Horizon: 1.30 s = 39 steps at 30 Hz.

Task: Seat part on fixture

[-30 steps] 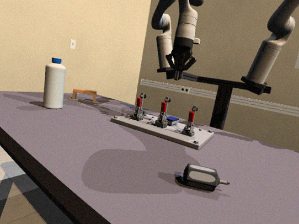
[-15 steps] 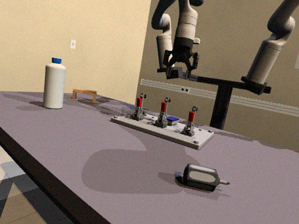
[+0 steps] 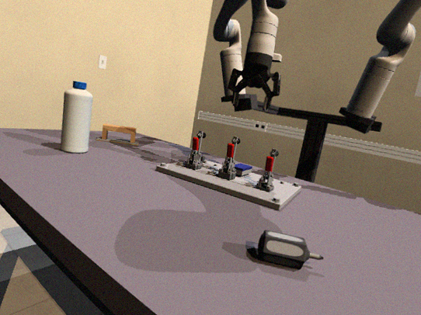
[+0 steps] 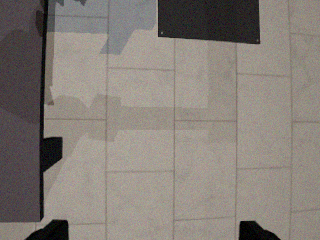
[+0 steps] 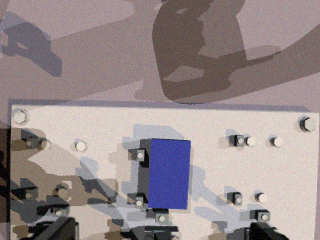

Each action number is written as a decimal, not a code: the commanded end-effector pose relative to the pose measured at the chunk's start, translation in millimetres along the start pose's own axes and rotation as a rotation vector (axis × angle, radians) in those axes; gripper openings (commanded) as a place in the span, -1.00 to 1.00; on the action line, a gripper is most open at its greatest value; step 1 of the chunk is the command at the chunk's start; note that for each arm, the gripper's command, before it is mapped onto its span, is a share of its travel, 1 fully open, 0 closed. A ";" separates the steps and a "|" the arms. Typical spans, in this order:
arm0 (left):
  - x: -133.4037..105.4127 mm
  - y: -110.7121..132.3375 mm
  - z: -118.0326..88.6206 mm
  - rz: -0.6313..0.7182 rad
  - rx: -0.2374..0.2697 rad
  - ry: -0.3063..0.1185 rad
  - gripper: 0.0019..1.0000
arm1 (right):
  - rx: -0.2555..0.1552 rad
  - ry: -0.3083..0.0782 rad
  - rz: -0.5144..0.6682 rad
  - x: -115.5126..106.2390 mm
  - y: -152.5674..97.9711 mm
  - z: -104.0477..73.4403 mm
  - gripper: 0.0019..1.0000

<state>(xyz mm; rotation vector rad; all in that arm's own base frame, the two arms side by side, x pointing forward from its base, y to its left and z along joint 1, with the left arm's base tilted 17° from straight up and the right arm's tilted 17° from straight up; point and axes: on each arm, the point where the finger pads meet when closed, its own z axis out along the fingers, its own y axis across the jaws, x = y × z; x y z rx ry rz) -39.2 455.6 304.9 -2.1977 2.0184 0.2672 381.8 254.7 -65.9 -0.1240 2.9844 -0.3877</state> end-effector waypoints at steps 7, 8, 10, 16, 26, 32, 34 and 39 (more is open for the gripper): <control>-0.4 0.3 -0.8 0.000 0.000 -0.002 1.00 | -0.002 -0.001 0.000 -0.5 0.6 -0.8 1.00; -0.4 0.3 -0.8 0.000 0.000 -0.002 1.00 | -0.002 -0.001 0.000 -0.5 0.6 -0.8 1.00; -0.4 0.3 -0.8 0.000 0.000 -0.002 1.00 | -0.002 -0.001 0.000 -0.5 0.6 -0.8 1.00; -0.4 0.3 -0.8 0.000 0.000 -0.002 1.00 | -0.002 -0.001 0.000 -0.5 0.6 -0.8 1.00; -0.4 0.3 -0.8 0.000 0.000 -0.002 1.00 | -0.002 -0.001 0.000 -0.5 0.6 -0.8 1.00; -0.4 0.3 -0.8 0.000 0.000 -0.002 1.00 | -0.002 -0.001 0.000 -0.5 0.6 -0.8 1.00; -0.4 0.3 -0.8 0.000 0.000 -0.002 1.00 | -0.002 -0.001 0.000 -0.5 0.6 -0.8 1.00; -0.4 0.3 -0.8 0.000 0.000 -0.002 1.00 | -0.002 -0.001 0.000 -0.5 0.6 -0.8 0.03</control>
